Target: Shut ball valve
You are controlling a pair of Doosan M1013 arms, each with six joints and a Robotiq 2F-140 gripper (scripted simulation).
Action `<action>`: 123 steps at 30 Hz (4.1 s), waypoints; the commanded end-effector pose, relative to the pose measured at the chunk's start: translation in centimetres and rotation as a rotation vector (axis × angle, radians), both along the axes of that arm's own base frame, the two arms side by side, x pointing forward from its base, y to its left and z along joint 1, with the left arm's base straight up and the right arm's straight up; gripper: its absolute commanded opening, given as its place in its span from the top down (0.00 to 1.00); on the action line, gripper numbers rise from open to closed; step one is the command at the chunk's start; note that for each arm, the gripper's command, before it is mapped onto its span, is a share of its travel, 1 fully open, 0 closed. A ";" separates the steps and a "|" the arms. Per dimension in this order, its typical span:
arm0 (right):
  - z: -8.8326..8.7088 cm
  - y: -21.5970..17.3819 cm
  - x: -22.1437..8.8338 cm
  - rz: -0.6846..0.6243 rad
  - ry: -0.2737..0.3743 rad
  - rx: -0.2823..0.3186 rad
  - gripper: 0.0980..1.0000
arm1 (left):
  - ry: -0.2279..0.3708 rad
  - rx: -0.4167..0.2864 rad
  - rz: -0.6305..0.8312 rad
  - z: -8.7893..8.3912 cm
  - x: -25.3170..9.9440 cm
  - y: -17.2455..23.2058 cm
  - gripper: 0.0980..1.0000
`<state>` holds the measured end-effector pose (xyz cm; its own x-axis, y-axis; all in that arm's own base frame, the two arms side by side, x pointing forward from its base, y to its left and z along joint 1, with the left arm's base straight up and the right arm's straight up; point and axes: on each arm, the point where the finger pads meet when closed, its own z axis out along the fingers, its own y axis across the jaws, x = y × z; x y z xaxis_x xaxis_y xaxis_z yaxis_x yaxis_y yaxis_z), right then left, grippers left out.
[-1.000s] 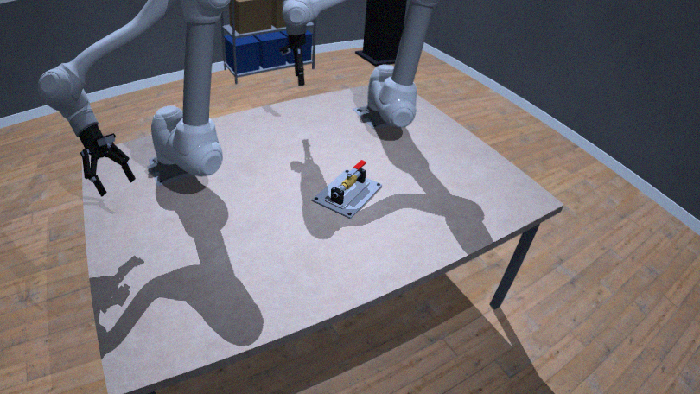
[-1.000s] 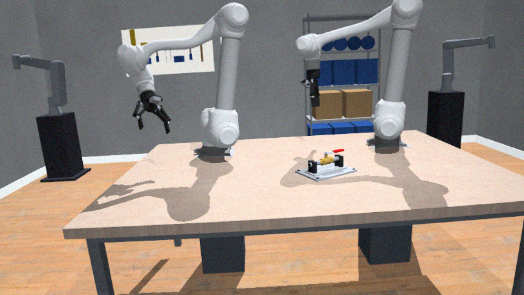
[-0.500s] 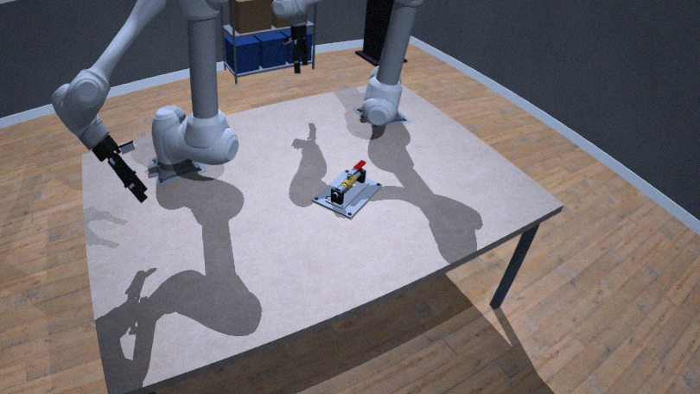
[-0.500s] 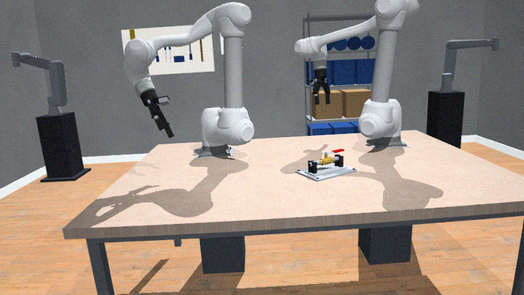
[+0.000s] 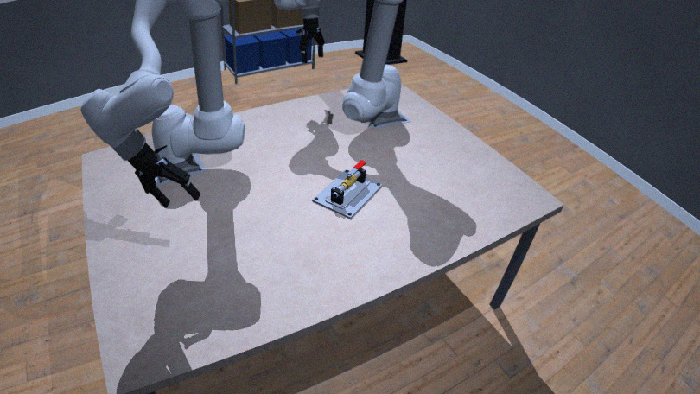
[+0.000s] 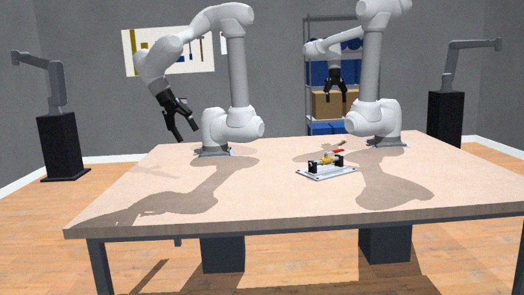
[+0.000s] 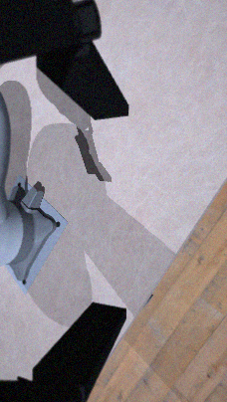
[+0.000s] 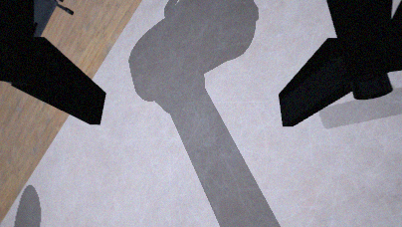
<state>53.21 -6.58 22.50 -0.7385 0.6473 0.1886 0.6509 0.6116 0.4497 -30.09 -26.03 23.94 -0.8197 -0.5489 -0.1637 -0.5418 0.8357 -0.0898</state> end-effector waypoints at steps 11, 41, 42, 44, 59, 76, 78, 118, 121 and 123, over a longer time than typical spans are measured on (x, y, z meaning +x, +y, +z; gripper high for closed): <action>-0.8 15.8 6.5 0.741 -0.130 -0.164 0.00 | -0.043 0.028 -0.378 -0.3 -6.6 14.3 0.00; -2.3 51.0 3.9 2.122 -0.452 -0.333 0.00 | -0.150 0.040 -1.080 -0.7 -2.2 40.5 0.00; -2.5 54.8 2.7 2.195 -0.471 -0.339 0.00 | -0.158 0.038 -1.125 -0.7 -1.4 41.9 0.00; -2.5 56.8 1.7 2.314 -0.503 -0.347 0.00 | -0.171 0.035 -1.196 -0.7 0.2 44.0 0.00; -3.2 70.3 -6.0 2.704 -0.614 -0.367 0.00 | -0.233 0.009 -1.533 -0.7 9.2 52.1 0.00; -3.2 70.8 -6.4 2.721 -0.620 -0.368 0.00 | -0.303 -0.044 -1.897 -0.7 21.0 56.6 0.00; -3.2 70.8 -6.4 2.721 -0.620 -0.368 0.00 | -0.309 -0.050 -1.926 -0.7 22.0 56.7 0.00; -3.2 70.8 -6.4 2.721 -0.620 -0.368 1.00 | -0.325 -0.067 -2.013 -0.7 24.9 57.0 0.00; -3.2 70.8 -6.4 2.721 -0.620 -0.368 1.00 | -0.325 -0.067 -2.013 -0.7 24.9 57.0 0.00; -3.2 70.8 -6.4 2.721 -0.620 -0.368 1.00 | -0.325 -0.067 -2.013 -0.7 24.9 57.0 0.00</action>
<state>46.85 64.18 19.19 0.4508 -0.8926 -0.0001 -0.8926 -0.4508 0.0004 -5.14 30.93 23.21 -0.1024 0.9004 -0.4229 0.9945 0.1028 -0.0219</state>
